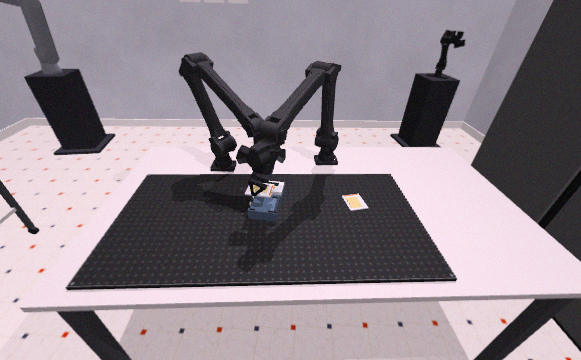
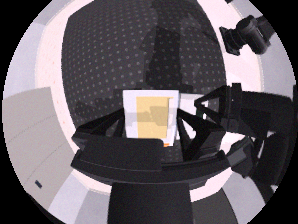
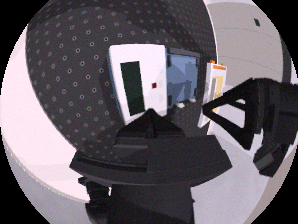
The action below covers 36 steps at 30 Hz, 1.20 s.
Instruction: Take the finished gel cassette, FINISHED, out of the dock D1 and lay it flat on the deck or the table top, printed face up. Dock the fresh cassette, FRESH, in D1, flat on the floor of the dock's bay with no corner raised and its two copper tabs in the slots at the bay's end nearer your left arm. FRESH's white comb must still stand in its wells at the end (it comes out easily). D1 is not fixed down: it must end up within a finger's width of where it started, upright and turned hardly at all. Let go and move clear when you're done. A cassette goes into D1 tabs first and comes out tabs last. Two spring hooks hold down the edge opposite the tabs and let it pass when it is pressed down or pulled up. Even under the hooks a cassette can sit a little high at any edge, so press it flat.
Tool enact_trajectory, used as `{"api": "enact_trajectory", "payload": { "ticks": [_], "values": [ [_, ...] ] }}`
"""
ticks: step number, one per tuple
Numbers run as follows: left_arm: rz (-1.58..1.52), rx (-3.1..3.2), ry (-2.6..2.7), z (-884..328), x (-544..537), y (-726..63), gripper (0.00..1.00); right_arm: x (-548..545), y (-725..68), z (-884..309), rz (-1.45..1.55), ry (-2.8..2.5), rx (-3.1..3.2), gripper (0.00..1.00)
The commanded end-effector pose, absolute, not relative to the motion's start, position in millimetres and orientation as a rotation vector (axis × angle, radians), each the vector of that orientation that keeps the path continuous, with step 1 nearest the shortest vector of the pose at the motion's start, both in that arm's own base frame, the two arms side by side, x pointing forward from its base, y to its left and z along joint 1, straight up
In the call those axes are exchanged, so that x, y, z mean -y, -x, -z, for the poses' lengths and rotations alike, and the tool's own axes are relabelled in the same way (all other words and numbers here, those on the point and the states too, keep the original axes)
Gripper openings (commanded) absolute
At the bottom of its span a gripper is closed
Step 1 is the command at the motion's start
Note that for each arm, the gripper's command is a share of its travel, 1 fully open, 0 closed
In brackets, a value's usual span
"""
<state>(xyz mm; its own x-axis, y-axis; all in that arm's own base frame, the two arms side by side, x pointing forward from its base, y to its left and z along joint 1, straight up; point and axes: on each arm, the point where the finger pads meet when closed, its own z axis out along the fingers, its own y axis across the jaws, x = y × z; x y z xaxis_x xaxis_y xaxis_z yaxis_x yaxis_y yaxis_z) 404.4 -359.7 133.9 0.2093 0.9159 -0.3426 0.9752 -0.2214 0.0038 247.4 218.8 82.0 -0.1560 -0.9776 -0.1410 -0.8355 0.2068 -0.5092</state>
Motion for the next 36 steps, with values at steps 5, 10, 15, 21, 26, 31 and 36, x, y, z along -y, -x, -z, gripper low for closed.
{"api": "enact_trajectory", "payload": {
  "ticks": [5, 10, 15, 21, 26, 31, 36],
  "values": [
    [0.393, -1.801, -2.257, -143.0, 349.1, -406.4, 0.0, -183.2, -217.4, -15.7, 0.475, 1.839, -2.151, 0.0],
    [0.395, -1.791, -2.261, -144.0, 348.2, -406.3, 0.0, -183.2, -217.4, -15.7, 0.475, 1.839, -2.151, 0.0],
    [0.395, -1.791, -2.261, -148.9, 343.7, -406.0, 0.0, -183.2, -217.4, -15.7, 0.475, 1.839, -2.151, 0.0],
    [0.395, -1.791, -2.261, -150.5, 342.4, -405.9, 0.0, -183.2, -217.4, -15.7, 0.475, 1.839, -2.151, 0.0],
    [0.395, -1.791, -2.261, -150.5, 342.4, -405.9, 0.0, -183.2, -217.4, -15.7, 0.475, 1.839, -2.151, 0.0],
    [0.467, -1.758, -2.217, -145.2, 343.3, -405.7, 0.0, -183.2, -217.4, -15.7, 0.475, 1.839, -2.151, 0.0],
    [0.467, -1.758, -2.217, -142.6, 343.7, -405.6, 0.0, -183.2, -217.4, -15.7, 0.475, 1.839, -2.151, 0.0]
  ]
}}
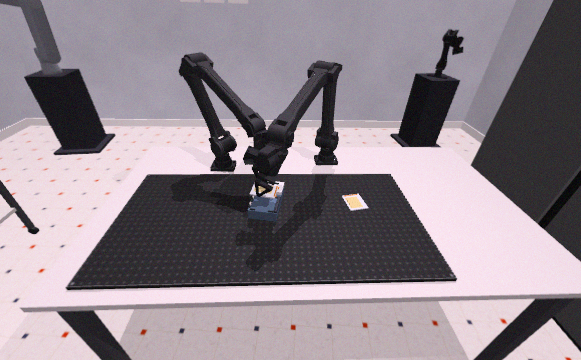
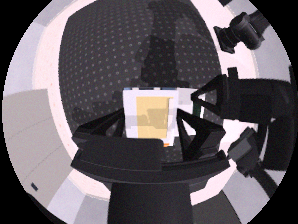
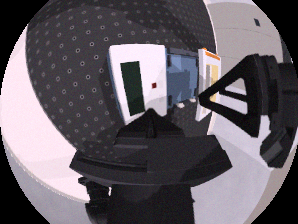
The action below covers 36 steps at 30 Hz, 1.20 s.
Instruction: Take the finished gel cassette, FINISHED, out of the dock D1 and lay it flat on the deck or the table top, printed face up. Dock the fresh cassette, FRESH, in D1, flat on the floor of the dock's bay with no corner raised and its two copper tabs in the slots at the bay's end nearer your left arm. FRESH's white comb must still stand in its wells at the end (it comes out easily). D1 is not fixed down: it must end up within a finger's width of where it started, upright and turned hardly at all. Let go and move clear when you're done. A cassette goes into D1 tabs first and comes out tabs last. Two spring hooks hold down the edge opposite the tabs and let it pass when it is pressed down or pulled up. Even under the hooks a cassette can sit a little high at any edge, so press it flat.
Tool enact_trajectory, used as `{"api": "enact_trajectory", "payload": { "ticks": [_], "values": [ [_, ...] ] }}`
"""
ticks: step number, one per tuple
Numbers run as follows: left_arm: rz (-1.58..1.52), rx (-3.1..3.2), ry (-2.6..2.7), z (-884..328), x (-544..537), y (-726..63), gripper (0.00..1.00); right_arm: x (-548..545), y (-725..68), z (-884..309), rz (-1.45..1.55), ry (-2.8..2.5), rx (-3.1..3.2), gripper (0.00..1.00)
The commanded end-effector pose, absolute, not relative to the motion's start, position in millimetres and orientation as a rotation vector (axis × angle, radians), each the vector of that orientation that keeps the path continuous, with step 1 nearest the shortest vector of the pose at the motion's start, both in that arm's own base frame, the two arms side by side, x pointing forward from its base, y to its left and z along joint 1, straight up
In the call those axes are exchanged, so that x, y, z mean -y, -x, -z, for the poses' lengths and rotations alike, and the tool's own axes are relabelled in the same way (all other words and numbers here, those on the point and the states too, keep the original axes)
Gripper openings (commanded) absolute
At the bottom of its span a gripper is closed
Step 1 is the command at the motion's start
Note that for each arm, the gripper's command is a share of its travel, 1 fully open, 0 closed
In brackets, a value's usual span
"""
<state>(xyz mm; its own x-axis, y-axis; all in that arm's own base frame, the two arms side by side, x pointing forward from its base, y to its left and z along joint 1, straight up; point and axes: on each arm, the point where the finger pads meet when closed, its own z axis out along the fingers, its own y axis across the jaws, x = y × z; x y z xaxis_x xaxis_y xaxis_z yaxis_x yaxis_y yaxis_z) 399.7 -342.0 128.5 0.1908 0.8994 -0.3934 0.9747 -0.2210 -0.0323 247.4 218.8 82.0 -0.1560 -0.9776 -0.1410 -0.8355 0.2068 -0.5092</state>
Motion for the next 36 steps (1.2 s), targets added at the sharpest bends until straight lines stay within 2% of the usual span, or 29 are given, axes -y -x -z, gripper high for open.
{"api": "enact_trajectory", "payload": {
  "ticks": [1, 36],
  "values": [
    [0.467, -1.758, -2.217, -143, 344, -406, 0.0, -183, -217, -16, 0.475, 1.839, -2.151, 0.0],
    [0.588, -1.68, -2.122, -127, 351, -413, 0.0, -183, -217, -16, 0.475, 1.839, -2.151, 0.0]
  ]
}}
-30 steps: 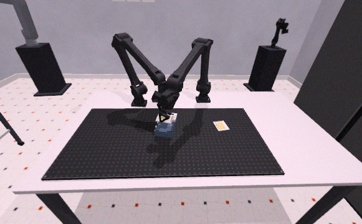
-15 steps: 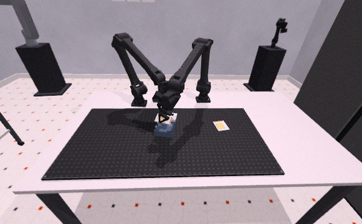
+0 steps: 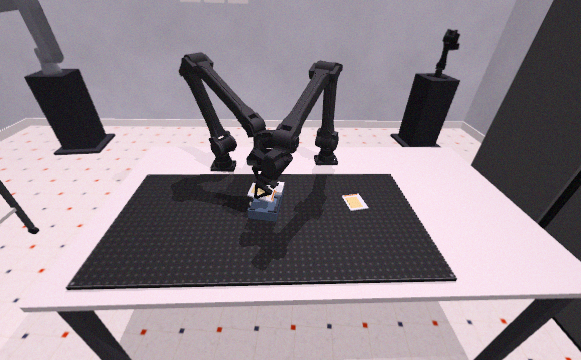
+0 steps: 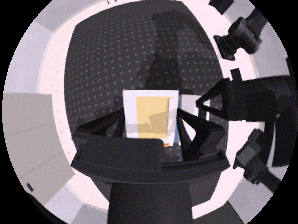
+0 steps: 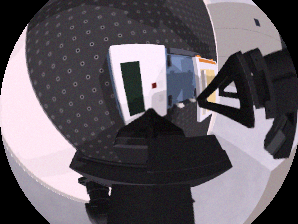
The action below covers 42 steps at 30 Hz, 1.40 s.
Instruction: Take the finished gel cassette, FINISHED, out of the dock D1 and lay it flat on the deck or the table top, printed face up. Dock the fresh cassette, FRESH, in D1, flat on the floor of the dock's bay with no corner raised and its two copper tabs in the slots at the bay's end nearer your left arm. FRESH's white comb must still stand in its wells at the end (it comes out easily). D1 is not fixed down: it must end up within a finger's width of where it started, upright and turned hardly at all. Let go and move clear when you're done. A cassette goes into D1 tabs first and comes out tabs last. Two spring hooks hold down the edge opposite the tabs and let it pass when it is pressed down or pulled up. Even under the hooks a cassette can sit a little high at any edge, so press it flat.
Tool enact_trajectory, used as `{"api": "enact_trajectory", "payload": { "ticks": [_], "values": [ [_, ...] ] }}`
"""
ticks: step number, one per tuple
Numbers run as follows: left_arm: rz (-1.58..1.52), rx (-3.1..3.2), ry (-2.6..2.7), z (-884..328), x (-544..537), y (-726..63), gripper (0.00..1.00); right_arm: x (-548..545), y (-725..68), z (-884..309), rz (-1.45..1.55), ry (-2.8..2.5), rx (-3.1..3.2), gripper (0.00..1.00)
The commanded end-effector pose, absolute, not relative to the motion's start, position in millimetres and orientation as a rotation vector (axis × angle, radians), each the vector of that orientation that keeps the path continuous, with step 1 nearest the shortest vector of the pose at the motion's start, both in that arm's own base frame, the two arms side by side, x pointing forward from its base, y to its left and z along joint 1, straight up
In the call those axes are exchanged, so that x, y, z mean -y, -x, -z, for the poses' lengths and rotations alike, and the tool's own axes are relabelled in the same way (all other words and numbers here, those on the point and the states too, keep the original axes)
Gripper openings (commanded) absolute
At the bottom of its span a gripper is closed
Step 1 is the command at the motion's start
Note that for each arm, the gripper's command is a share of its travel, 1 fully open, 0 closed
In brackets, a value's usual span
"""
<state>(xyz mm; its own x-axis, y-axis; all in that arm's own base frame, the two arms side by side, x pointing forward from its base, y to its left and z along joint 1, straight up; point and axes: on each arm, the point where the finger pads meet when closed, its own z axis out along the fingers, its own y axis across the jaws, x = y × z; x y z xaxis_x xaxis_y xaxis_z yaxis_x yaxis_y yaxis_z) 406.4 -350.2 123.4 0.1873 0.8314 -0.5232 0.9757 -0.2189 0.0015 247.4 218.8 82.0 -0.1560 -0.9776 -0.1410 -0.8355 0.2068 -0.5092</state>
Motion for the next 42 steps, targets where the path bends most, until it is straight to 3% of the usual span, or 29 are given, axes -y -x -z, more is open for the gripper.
{"api": "enact_trajectory", "payload": {
  "ticks": [1, 42],
  "values": [
    [0.588, -1.68, -2.122, -127, 351, -413, 0.0, -183, -217, -16, 0.475, 1.839, -2.151, 0.0],
    [0.602, -1.686, -2.122, -111, 352, -411, 0.0, -183, -217, -16, 0.475, 1.839, -2.151, 0.0]
  ]
}}
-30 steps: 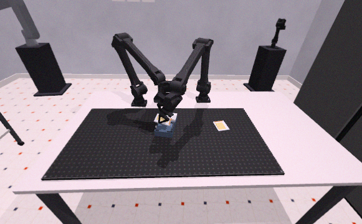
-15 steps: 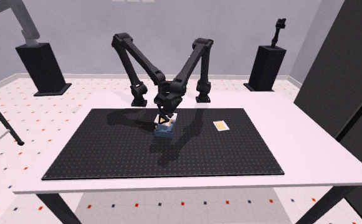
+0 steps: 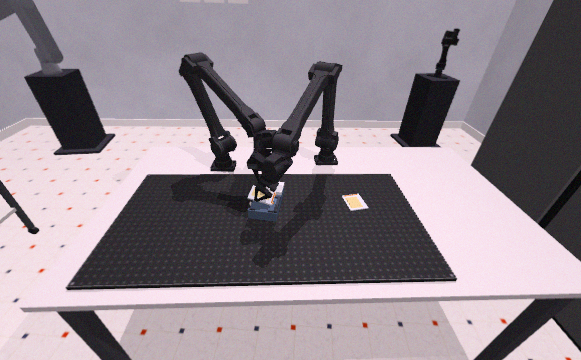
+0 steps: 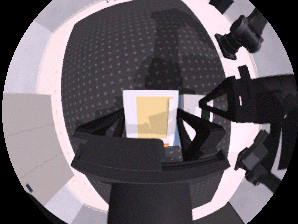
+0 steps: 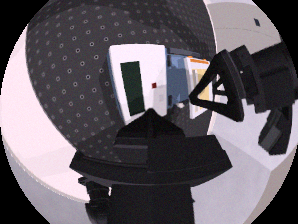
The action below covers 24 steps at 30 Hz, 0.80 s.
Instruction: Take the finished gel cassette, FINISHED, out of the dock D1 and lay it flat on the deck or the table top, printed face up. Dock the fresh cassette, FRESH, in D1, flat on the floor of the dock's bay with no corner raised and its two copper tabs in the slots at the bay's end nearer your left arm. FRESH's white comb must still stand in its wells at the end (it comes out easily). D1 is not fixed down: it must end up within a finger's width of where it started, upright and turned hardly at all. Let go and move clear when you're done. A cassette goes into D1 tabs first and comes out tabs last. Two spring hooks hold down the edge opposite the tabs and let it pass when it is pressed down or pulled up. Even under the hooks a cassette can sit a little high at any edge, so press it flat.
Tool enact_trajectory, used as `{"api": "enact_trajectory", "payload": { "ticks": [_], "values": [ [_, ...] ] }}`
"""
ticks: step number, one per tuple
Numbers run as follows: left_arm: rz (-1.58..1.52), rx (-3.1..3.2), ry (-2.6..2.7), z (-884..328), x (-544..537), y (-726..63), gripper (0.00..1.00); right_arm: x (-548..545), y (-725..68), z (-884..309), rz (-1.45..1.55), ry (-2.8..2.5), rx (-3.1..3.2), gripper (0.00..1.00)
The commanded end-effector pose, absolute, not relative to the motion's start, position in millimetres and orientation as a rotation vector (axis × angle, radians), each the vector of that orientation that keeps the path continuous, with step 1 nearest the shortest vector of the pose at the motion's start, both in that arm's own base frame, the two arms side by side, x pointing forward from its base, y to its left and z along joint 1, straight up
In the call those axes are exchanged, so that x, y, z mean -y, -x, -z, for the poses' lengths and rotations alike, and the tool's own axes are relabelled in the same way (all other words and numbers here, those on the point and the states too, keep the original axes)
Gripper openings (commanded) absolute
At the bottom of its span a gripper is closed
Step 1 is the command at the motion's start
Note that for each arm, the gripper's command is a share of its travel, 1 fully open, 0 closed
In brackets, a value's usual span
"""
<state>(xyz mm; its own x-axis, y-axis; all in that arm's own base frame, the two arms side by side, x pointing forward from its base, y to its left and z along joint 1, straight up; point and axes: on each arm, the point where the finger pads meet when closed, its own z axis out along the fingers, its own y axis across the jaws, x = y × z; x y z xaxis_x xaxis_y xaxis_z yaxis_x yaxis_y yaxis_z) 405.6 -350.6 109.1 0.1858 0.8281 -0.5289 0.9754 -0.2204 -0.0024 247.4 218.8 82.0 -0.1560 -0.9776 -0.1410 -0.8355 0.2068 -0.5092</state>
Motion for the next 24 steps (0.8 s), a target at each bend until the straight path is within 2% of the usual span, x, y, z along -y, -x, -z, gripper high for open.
{"api": "enact_trajectory", "payload": {
  "ticks": [1, 24],
  "values": [
    [0.602, -1.686, -2.122, -111, 352, -411, 0.0, -183, -217, -16, 0.475, 1.839, -2.151, 0.0],
    [0.604, -1.691, -2.121, -100, 355, -409, 0.0, -183, -217, -16, 0.475, 1.839, -2.151, 0.0]
  ]
}}
